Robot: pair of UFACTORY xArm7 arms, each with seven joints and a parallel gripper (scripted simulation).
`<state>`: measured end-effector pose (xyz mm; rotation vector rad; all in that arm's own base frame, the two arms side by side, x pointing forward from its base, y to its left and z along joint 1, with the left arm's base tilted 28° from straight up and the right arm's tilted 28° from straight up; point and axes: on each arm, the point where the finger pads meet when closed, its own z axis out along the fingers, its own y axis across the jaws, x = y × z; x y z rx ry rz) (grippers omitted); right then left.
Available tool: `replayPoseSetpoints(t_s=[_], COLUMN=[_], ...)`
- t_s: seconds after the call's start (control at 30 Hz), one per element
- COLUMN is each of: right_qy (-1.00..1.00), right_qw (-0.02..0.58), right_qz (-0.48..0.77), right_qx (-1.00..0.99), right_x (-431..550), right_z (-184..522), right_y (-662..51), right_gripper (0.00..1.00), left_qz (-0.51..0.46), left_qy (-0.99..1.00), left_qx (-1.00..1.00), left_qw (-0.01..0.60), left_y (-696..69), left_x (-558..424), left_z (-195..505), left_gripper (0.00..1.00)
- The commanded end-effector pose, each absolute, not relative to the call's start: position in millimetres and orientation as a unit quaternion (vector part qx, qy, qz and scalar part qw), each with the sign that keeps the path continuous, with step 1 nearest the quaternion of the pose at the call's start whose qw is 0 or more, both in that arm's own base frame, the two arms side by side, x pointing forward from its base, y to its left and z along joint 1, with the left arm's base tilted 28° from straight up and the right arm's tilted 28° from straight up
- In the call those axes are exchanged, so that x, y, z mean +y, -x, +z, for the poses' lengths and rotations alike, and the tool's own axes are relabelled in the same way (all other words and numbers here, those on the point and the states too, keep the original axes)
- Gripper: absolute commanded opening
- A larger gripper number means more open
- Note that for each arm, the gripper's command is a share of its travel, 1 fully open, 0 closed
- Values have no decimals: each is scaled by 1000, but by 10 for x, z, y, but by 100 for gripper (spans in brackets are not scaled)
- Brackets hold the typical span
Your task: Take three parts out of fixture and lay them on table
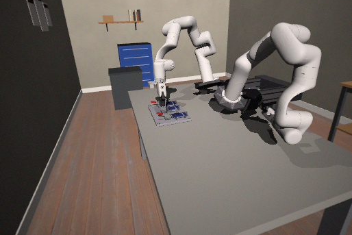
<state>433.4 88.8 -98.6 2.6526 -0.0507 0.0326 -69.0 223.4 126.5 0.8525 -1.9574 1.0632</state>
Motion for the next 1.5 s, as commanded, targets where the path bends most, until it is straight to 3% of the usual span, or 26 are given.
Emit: replayPoseSetpoints(t_s=[0.0,1.47], right_qy=[-970,-970], right_qw=[241,241], right_qz=[12,12], right_qx=[-18,-18], right_x=[903,903], right_z=[-985,-988], right_y=[-4334,-4289], right_gripper=[0,0], left_qz=[413,413], left_qy=[-333,-333], left_qx=[-763,-763], left_qw=[369,369], left_y=[690,690], left_x=[2238,2238], left_z=[1271,1271], left_gripper=[100,100])
